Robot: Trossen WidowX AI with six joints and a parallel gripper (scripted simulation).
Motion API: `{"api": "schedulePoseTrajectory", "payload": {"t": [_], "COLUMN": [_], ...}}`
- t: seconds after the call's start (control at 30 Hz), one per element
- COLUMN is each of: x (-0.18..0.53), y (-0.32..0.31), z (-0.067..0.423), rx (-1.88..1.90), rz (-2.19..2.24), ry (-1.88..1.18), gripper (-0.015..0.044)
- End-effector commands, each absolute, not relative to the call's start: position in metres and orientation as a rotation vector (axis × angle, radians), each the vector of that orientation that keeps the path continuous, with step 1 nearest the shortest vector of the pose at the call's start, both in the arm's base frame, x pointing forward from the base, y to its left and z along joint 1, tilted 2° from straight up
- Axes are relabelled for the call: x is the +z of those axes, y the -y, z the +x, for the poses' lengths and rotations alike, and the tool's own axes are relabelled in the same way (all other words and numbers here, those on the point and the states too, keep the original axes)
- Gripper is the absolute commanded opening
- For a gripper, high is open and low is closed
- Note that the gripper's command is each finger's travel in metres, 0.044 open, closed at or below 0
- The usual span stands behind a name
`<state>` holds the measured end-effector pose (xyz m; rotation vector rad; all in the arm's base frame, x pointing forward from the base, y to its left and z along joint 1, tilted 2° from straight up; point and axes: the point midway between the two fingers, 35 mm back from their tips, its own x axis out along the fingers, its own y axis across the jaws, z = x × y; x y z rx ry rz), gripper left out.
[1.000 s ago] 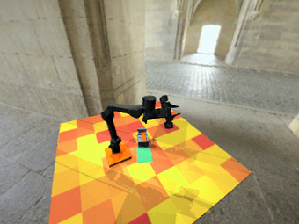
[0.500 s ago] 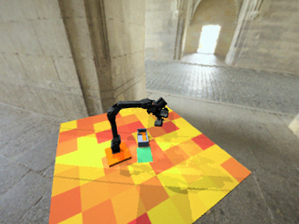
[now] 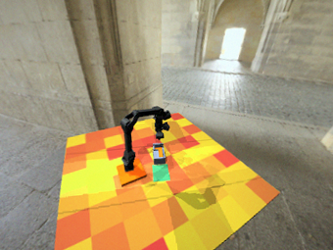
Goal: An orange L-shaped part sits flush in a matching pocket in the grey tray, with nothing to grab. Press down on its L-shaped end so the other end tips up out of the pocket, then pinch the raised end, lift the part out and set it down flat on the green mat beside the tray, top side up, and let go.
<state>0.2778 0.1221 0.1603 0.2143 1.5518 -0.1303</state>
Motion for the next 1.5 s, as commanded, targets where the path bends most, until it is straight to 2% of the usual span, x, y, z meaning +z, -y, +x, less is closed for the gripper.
{"api": "schedulePoseTrajectory", "payload": {"t": [0.0,0.13,0.37,1.47], "x": [0.158,0.147,0.086,0.048], "y": [-0.12,-0.121,-0.122,-0.123], "z": [0.273,0.274,0.273,0.273], "rx": [-0.14,-0.14,-0.139,-0.139], "rz": [0.18,0.18,0.18,0.18], "ry": [-1.57,-1.569,-1.57,-1.57], "gripper": [0.018,0.018,0.018,0.018]}}
